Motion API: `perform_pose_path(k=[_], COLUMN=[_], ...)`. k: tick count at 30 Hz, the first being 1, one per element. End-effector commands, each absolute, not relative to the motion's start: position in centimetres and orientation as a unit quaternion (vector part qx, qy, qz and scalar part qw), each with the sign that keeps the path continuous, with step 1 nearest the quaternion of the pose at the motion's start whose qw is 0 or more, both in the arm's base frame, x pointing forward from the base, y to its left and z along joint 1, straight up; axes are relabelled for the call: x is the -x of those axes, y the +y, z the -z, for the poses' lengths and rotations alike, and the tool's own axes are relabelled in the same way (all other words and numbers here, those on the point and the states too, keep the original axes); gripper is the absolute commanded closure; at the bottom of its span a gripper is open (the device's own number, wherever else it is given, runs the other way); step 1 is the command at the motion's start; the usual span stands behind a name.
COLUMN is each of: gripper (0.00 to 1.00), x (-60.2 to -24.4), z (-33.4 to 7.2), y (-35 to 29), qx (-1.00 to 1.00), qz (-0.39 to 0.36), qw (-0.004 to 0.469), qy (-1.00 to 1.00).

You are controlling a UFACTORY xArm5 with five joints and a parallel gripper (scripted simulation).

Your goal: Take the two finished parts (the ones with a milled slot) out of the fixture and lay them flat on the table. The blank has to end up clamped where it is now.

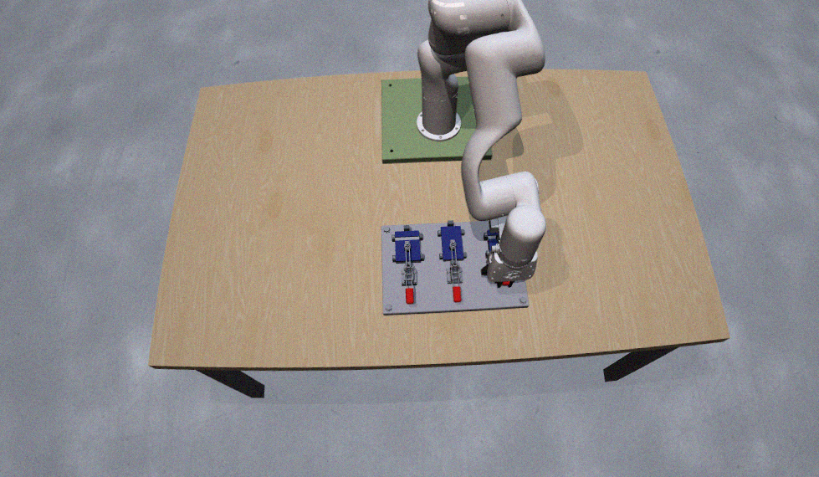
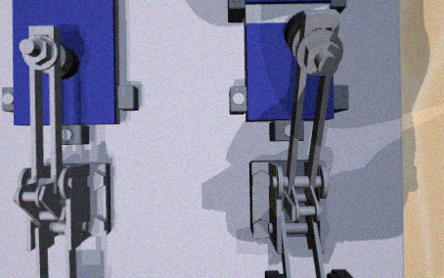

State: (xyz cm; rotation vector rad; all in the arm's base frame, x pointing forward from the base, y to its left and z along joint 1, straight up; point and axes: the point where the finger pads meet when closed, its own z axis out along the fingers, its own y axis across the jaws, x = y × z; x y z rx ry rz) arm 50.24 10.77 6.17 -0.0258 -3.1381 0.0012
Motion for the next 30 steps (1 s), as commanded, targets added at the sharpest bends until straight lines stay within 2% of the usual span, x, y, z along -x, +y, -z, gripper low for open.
perform_pose_path(k=[1, 30], gripper=[1.00, 1.00], x=[-50.1, -48.1], z=[-6.5, -7.1], y=[10.8, 10.8], qx=[0.008, 0.008], qz=[0.000, 0.000], qw=[0.000, 0.000], qy=[-1.000, -1.000])
